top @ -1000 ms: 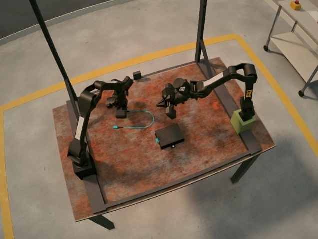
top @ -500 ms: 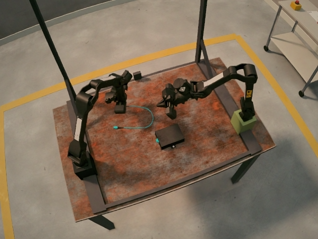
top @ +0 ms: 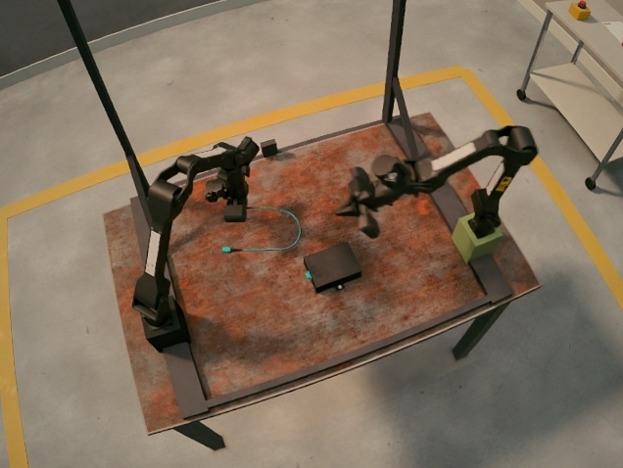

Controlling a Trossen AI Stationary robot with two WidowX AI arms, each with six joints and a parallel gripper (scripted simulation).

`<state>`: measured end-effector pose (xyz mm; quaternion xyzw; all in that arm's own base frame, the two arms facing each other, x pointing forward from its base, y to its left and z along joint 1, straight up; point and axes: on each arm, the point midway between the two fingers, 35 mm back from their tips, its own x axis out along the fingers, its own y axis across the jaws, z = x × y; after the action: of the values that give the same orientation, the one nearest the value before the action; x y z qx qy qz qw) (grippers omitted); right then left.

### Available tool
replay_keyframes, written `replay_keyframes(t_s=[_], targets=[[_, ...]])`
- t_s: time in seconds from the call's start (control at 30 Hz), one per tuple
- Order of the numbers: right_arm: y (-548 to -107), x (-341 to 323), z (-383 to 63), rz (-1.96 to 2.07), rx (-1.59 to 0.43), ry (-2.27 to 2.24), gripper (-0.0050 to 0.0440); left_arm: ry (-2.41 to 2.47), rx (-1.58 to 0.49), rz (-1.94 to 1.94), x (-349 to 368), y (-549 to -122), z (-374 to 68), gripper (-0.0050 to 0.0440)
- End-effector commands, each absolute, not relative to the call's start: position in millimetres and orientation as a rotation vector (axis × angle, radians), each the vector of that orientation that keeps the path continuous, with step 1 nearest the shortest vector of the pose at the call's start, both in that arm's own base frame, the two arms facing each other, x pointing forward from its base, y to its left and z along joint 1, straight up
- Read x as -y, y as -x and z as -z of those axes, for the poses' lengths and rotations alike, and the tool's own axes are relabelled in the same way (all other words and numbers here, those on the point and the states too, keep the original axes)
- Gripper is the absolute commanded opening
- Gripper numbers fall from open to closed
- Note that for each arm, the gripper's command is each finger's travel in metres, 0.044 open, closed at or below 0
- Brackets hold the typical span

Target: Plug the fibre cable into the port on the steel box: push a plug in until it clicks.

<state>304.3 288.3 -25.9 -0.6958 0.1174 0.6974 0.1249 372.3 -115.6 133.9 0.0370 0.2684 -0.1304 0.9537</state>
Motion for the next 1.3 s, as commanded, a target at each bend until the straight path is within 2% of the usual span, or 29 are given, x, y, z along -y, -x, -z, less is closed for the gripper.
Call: replay_keyframes(t_s=[0.0, 0.33, 0.5, 0.67, 1.1, 1.27], targets=[[-308, -291, 18, -2.011, -0.320, 2.036, -0.0050, -0.062, -0.536, 0.234, 96, -347, -143, -0.0050], [-308, -291, 18, -2.011, -0.320, 2.036, -0.0050, -0.042, -0.541, 0.160, 58, -293, -130, -0.0050], [-305, -286, 27, -2.035, -0.342, 2.029, -0.0050, -0.039, -0.550, 0.144, 52, -283, -124, -0.0050], [-310, -278, 15, -2.002, -0.315, 2.040, -0.0050, -0.038, -0.545, 0.145, 52, -283, -125, -0.0050], [-337, -109, 40, -2.002, -0.331, 2.052, -0.0050, -0.039, -0.548, 0.145, 52, -283, -125, -0.0050], [-341, -79, 44, -2.003, -0.335, 2.055, -0.0050, -0.041, -0.541, 0.149, 53, -285, -128, -0.0050]])
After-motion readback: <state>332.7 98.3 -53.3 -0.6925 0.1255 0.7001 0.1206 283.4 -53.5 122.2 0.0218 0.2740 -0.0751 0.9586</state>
